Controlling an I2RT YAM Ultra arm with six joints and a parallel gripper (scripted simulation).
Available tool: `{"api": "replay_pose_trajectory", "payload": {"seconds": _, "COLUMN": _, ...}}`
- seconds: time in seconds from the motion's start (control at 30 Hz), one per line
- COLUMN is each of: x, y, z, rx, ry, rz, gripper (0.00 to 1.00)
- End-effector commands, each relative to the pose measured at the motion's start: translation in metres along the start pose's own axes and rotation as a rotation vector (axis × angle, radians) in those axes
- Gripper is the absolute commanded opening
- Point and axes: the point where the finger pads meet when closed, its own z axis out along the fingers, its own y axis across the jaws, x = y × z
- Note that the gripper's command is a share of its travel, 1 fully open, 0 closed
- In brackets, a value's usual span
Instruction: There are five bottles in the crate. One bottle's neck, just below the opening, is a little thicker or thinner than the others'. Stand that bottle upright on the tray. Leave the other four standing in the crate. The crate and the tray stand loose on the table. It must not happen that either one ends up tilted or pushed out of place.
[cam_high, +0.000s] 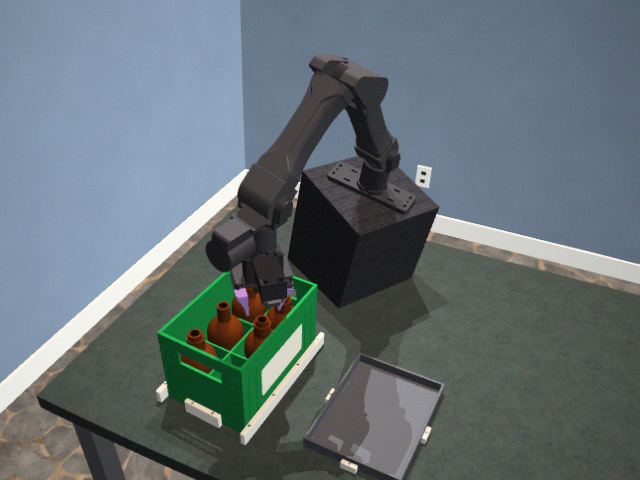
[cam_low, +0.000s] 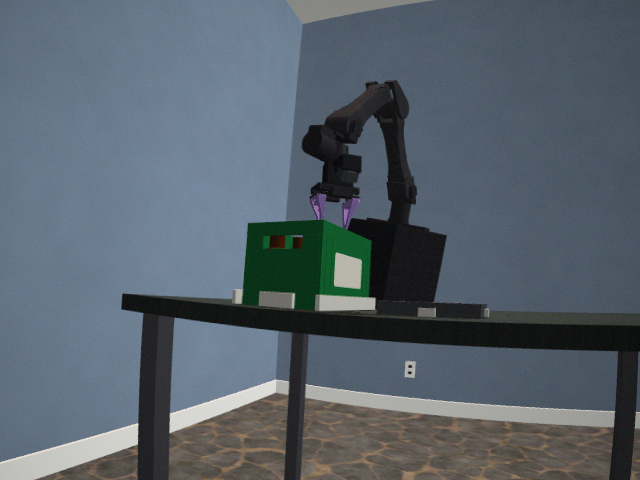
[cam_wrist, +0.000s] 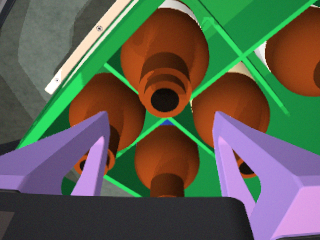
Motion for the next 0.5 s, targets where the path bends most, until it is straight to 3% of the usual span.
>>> {"api": "replay_pose_trajectory", "payload": {"seconds": 0.0, "x": -0.0057, "y": -0.0036, "z": -0.0066, "rx": 0.029, "ry": -0.025, "rz": -0.002, "gripper": 0.61}}
{"api": "replay_pose_trajectory", "payload": {"seconds": 0.47, "x": -0.0049, "y": -0.0028, "z": -0.0049, "rx": 0.025, "ry": -0.022, "rz": -0.001, "gripper": 0.61}}
